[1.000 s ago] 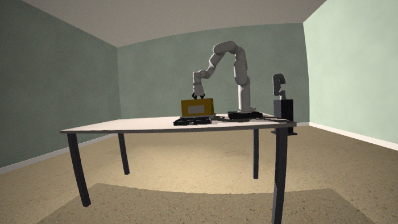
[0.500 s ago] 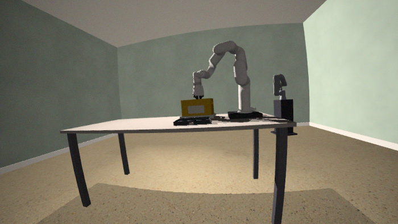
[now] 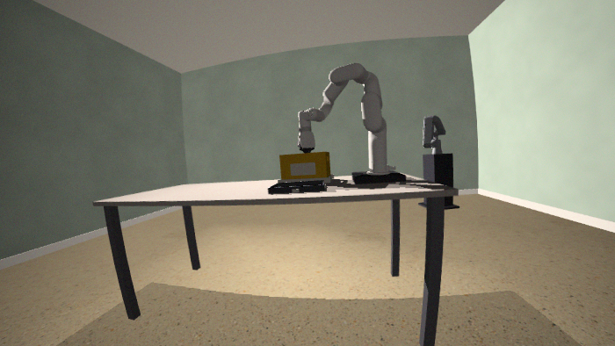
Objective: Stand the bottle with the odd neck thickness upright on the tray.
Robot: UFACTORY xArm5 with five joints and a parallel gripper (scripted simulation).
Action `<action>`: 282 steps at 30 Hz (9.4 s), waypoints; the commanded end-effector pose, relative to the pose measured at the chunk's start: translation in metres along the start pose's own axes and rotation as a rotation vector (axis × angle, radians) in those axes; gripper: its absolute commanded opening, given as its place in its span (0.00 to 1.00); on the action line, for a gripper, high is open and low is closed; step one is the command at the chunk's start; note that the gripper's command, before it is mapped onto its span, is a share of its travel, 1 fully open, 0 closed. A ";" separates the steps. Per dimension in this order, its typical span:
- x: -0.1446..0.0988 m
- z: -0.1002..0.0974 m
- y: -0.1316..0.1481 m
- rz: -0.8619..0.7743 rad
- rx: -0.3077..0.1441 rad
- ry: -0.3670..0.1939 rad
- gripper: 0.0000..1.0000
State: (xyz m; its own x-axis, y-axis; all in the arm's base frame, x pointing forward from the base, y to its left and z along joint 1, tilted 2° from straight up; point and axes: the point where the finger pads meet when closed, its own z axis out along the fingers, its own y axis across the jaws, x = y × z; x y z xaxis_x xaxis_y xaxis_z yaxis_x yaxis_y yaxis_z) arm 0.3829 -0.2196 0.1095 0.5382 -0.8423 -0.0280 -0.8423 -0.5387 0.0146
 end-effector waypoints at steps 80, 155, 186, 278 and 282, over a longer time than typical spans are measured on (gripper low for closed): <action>0.001 -0.035 0.000 0.000 0.002 0.004 0.65; -0.062 -0.086 -0.061 0.000 -0.001 0.008 0.00; -0.064 -0.086 -0.063 0.000 -0.001 0.009 0.65; -0.064 -0.043 -0.064 0.000 -0.001 0.009 0.65; -0.064 -0.043 -0.064 0.000 -0.001 0.009 0.65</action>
State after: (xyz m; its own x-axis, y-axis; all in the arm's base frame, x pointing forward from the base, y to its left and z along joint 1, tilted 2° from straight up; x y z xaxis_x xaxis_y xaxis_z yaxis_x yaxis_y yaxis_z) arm 0.4025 -0.1317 0.1517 0.5384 -0.8424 -0.0223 -0.8423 -0.5388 0.0183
